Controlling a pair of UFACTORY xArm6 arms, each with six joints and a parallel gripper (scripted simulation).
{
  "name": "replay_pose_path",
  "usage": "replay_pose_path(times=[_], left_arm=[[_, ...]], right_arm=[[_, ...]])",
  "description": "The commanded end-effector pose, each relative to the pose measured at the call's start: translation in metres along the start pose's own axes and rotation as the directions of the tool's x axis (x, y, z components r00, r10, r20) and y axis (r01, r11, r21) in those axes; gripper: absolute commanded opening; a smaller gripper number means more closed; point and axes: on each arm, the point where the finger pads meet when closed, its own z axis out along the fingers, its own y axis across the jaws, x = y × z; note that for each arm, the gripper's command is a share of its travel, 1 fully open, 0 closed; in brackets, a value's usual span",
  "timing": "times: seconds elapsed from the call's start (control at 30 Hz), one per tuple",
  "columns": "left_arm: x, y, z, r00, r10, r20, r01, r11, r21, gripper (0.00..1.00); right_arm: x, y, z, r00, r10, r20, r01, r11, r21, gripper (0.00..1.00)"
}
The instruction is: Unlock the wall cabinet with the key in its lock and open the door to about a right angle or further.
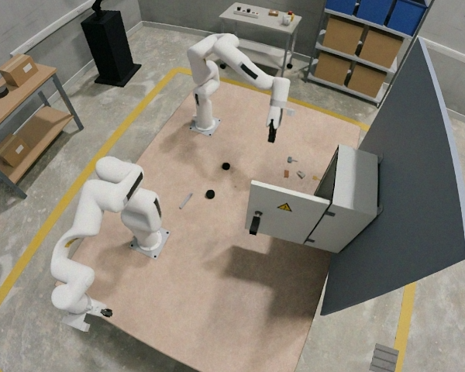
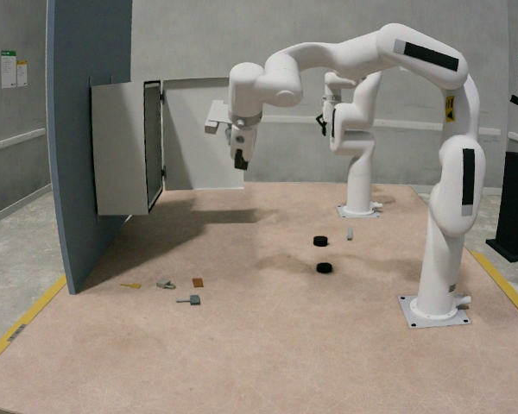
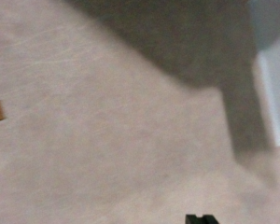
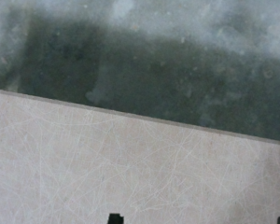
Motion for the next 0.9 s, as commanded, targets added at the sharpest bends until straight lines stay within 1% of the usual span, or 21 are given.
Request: replay_pose_path(times=[0.0, 0.2, 0.4, 0.47, 0.63, 0.87], left_arm=[[-0.012, -0.028, -0.01, 1.0, 0.005, 0.023, -0.007, 0.996, 0.093, 0.0], [-0.028, -0.068, -0.024, 0.999, -0.011, 0.053, -0.001, 0.976, 0.216, 0.0], [-0.045, -0.107, -0.04, 0.996, -0.035, 0.079, 0.006, 0.942, 0.335, 0.0], [-0.045, -0.107, -0.04, 0.996, -0.035, 0.079, 0.006, 0.942, 0.335, 0.0], [-0.057, -0.135, -0.055, 0.994, -0.051, 0.096, 0.006, 0.904, 0.427, 0.0], [-0.078, -0.178, -0.08, 0.989, -0.094, 0.112, 0.016, 0.833, 0.553, 0.0]], right_arm=[[0.001, 0.0, -0.001, 1.0, 0.0, -0.003, 0.0, 1.0, 0.0, 0.91], [0.001, 0.0, -0.001, 1.0, 0.0, -0.003, 0.0, 1.0, 0.0, 0.91], [0.001, 0.0, -0.001, 1.0, 0.0, -0.003, 0.0, 1.0, 0.0, 0.91], [0.001, 0.0, -0.001, 1.0, 0.0, -0.003, 0.0, 1.0, 0.0, 0.91], [0.001, 0.0, -0.001, 1.0, 0.0, -0.003, 0.0, 1.0, 0.0, 0.91], [0.001, 0.0, -0.001, 1.0, 0.0, -0.003, 0.0, 1.0, 0.0, 0.91]])
